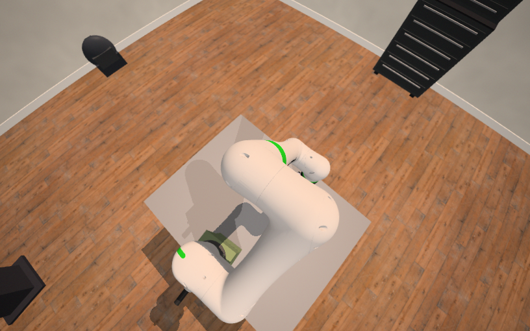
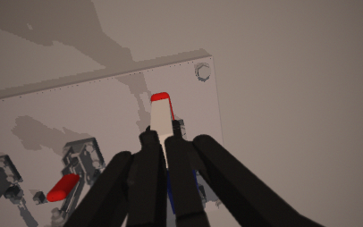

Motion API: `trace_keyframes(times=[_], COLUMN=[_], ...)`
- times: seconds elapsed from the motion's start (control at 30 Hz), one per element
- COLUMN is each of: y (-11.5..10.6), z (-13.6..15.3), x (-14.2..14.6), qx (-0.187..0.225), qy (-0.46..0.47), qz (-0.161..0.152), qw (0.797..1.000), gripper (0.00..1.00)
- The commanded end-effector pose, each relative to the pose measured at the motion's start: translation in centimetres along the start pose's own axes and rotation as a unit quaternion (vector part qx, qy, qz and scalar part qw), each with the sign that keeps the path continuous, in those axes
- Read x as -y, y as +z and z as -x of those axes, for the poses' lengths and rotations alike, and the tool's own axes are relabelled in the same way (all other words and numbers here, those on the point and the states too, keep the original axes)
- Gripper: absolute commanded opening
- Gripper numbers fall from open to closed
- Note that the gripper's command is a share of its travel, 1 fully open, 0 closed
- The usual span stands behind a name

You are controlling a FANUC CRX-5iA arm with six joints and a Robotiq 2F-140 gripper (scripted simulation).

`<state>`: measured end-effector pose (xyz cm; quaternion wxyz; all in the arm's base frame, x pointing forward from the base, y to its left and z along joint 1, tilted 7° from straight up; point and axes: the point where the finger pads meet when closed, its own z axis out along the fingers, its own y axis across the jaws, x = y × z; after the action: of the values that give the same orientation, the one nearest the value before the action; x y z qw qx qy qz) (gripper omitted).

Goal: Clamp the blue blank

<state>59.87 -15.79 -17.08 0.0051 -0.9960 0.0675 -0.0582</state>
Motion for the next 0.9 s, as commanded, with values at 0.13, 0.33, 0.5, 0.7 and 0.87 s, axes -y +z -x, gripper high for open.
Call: trace_keyframes(times=[0.13,0.33,0.5,0.7,0.87], y=[-0.01,0.13,0.18,0.18,0.24], z=[-0.02,-0.02,-0.02,-0.02,-0.02], x=[-0.01,-0.01,-0.01,-0.01,-0.01], qx=[0.000,0.000,0.000,0.000,0.000], qy=[0.000,0.000,0.000,0.000,0.000], qz=[0.000,0.000,0.000,0.000,0.000], qw=[1.000,1.000,1.000,1.000,1.000], gripper=[0.00,0.00,0.00,0.00,0.00])
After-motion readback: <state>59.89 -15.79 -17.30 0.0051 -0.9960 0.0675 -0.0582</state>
